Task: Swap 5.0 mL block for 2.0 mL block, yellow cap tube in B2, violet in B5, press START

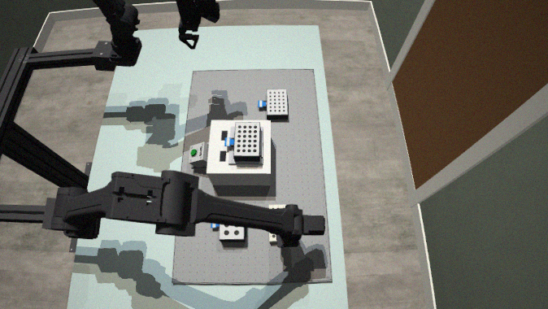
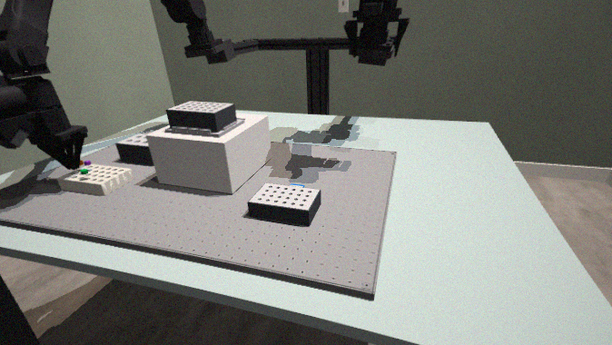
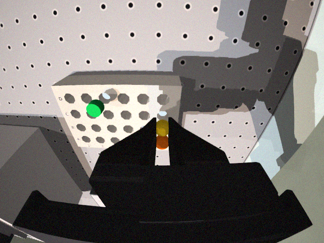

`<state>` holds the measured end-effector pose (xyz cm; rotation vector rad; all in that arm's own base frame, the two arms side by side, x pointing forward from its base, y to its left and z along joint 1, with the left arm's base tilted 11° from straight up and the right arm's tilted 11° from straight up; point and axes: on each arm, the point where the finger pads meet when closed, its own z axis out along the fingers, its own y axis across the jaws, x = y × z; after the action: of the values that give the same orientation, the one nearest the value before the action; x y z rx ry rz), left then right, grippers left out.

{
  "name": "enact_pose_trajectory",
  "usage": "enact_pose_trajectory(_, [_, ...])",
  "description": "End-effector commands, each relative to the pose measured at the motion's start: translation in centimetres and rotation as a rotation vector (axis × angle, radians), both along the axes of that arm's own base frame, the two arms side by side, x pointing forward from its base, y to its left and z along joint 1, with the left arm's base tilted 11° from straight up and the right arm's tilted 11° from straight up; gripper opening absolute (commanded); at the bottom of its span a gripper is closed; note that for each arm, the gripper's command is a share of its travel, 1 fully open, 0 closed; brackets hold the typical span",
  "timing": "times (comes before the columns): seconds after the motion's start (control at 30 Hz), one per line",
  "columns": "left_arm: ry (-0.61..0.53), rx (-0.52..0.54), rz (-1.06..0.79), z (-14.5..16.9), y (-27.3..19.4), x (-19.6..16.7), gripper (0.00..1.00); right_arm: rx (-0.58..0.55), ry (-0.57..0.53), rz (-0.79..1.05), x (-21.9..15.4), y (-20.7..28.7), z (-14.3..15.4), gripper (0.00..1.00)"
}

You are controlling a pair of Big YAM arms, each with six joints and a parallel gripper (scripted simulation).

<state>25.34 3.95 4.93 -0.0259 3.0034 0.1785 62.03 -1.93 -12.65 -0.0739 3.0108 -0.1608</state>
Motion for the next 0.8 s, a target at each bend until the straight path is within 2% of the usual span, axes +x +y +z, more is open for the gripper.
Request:
enact_pose_trajectory(0.0, [-0.049,0.0,0.03,1.5,0.5,1.5,1.0,0.006,-0.047,-0.018,1.3,-0.4,3.3,0.09])
enact_pose_trajectory(0.77, [-0.05,0.001,0.032,1.5,0.5,1.5,1.0,0.007,-0.059,0.004,1.5,1.2,4.9,0.09])
